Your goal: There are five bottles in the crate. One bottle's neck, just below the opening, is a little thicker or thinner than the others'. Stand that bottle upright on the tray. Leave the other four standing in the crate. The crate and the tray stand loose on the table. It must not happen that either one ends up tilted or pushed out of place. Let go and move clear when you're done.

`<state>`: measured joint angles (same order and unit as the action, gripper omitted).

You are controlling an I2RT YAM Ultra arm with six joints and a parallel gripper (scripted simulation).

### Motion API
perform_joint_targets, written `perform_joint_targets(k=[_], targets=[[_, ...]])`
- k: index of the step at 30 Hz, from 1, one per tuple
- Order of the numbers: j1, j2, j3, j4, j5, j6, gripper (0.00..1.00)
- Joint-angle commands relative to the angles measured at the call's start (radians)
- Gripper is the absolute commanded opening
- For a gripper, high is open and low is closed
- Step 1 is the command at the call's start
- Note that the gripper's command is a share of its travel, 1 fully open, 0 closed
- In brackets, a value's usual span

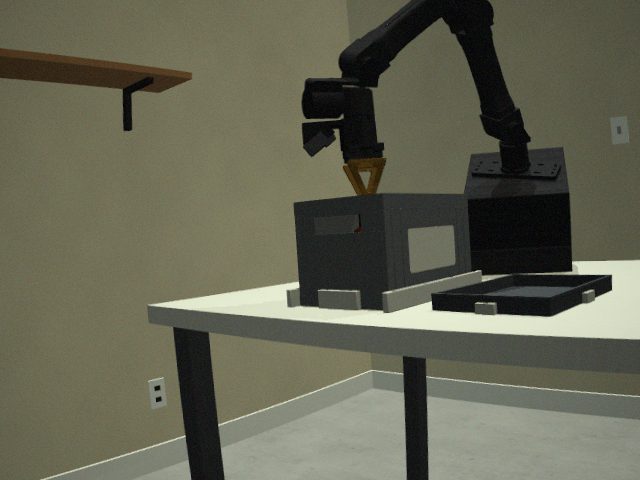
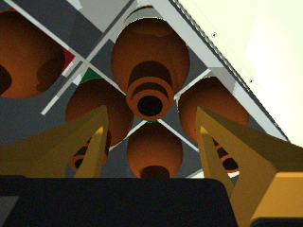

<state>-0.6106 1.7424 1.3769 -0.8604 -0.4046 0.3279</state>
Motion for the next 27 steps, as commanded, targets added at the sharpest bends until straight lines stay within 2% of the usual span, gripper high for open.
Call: perform_joint_targets(k=[1,5,9,21,22,27], targets=[[0.002,-0.008,0.029,0.033,0.012,0.011,0.61],[-0.006,0.008,0.022,0.040,0.013,0.013,0.61],[0.010,0.019,-0.022,0.054,0.015,0.017,0.61],[0.018,0.036,-0.037,0.090,0.019,0.029,0.61],[0.013,0.037,-0.004,0.094,0.020,0.030,0.61],[0.025,0.041,-0.041,0.106,0.021,0.034,0.61]])
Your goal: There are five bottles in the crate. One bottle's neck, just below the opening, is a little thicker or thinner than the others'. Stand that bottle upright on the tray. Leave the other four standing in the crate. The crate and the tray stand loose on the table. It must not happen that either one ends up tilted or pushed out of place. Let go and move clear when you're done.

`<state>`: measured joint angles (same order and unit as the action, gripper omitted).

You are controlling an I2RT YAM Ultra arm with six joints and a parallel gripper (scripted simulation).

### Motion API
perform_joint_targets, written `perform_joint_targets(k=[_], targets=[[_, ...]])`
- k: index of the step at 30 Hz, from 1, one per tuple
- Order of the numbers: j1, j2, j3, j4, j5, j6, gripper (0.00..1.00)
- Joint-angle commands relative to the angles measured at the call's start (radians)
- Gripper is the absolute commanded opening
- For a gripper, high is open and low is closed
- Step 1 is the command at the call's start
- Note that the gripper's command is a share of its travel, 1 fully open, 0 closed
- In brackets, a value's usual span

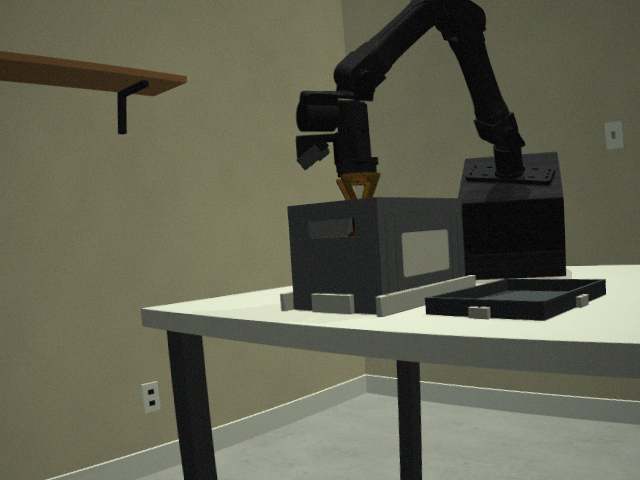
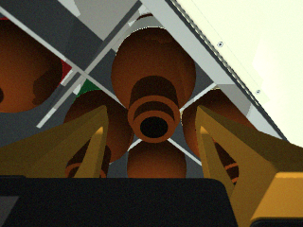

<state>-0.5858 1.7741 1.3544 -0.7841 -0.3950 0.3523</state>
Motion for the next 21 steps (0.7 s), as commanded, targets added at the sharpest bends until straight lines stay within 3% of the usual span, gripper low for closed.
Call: perform_joint_targets(k=[1,21], targets=[[-0.001,0.013,-0.022,0.032,0.012,0.010,0.61],[-0.004,0.013,-0.004,0.044,0.013,0.012,0.61]])
